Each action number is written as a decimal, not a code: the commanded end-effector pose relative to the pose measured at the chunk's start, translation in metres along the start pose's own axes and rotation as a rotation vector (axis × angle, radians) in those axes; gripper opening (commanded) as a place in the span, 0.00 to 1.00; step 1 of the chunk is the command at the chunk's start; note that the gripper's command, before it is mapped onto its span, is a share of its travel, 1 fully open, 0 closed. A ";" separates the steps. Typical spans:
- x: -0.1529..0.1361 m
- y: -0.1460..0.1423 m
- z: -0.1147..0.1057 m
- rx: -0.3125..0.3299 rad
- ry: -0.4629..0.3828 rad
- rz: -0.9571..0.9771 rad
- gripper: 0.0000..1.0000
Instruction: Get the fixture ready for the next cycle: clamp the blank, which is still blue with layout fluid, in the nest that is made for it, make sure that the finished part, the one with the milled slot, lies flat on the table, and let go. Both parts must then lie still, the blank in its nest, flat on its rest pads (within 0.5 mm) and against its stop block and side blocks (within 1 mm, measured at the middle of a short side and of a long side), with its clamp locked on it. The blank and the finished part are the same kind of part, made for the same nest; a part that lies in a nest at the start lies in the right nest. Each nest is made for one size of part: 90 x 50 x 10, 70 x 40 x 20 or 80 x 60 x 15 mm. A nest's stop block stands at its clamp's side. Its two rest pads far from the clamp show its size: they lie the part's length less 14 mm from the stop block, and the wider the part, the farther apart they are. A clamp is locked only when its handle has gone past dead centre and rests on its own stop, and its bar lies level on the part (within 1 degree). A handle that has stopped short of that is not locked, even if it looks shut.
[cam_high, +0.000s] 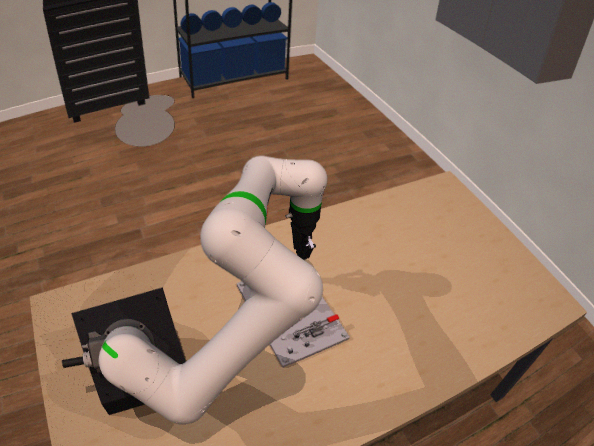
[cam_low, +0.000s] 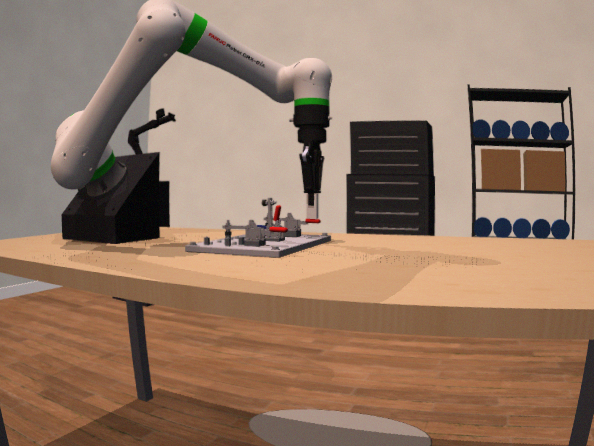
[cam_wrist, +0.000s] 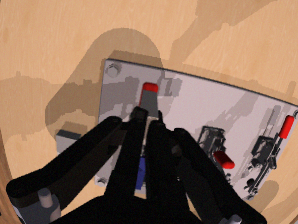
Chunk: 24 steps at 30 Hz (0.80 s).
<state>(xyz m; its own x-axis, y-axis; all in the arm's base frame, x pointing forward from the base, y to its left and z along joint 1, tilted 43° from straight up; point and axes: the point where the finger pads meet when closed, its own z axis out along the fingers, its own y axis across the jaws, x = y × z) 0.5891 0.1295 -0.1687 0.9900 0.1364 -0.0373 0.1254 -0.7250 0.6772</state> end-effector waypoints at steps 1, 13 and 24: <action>0.000 0.000 -0.001 0.000 0.000 0.000 0.00; 0.000 0.000 -0.018 0.000 0.000 0.000 0.00; 0.000 0.000 -0.050 0.000 0.000 0.000 0.00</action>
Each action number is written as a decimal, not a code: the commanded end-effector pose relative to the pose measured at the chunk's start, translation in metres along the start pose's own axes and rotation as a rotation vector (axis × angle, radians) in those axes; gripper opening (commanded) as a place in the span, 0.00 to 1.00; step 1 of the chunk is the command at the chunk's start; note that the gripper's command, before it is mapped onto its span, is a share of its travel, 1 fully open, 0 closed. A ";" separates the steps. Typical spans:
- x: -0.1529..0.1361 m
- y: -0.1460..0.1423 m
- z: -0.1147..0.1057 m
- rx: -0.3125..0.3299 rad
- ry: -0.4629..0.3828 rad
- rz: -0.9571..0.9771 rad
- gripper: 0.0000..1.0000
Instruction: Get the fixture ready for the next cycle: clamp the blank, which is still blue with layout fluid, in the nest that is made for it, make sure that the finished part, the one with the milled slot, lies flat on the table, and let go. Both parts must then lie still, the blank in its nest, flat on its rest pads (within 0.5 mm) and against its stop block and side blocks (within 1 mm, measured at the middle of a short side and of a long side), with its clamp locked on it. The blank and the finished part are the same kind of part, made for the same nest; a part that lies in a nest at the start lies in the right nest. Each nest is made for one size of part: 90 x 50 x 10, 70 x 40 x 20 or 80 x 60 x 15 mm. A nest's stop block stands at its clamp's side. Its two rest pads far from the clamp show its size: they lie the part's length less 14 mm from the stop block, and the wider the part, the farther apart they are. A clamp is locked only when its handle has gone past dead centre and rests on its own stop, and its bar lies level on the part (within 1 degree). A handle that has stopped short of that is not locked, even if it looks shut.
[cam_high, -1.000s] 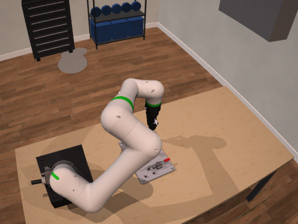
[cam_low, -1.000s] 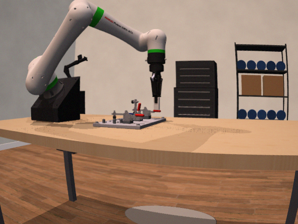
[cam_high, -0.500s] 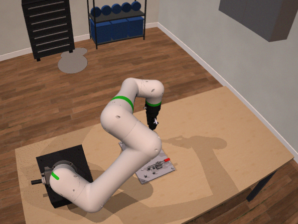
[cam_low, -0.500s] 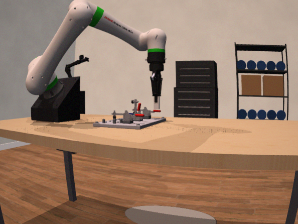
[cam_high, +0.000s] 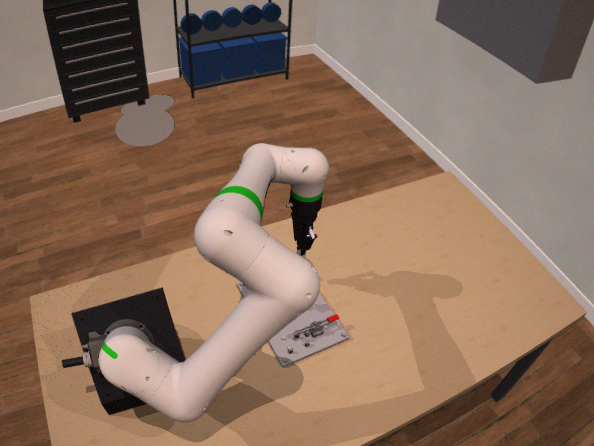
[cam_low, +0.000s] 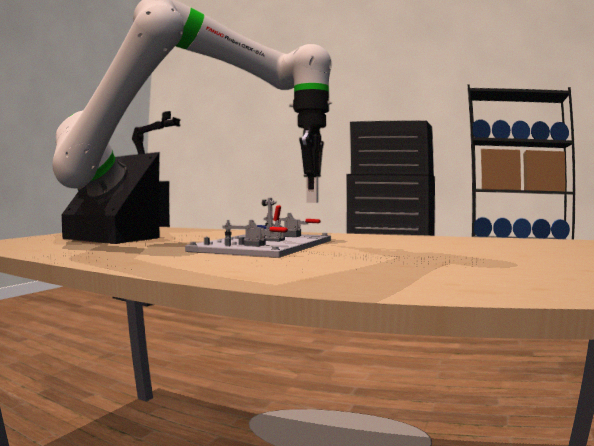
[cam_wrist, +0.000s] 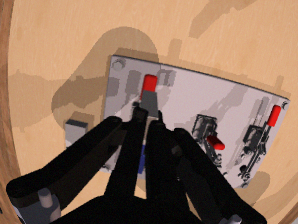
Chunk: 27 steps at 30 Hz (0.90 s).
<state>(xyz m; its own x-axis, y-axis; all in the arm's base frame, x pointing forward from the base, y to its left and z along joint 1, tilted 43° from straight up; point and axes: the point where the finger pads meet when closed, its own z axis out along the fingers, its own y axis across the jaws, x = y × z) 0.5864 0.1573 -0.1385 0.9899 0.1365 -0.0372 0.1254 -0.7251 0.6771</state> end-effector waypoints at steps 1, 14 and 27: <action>0.000 0.000 -0.012 0.000 0.000 0.000 0.00; 0.000 0.000 -0.029 0.000 0.000 0.000 0.00; 0.000 0.000 -0.029 0.000 0.000 0.000 1.00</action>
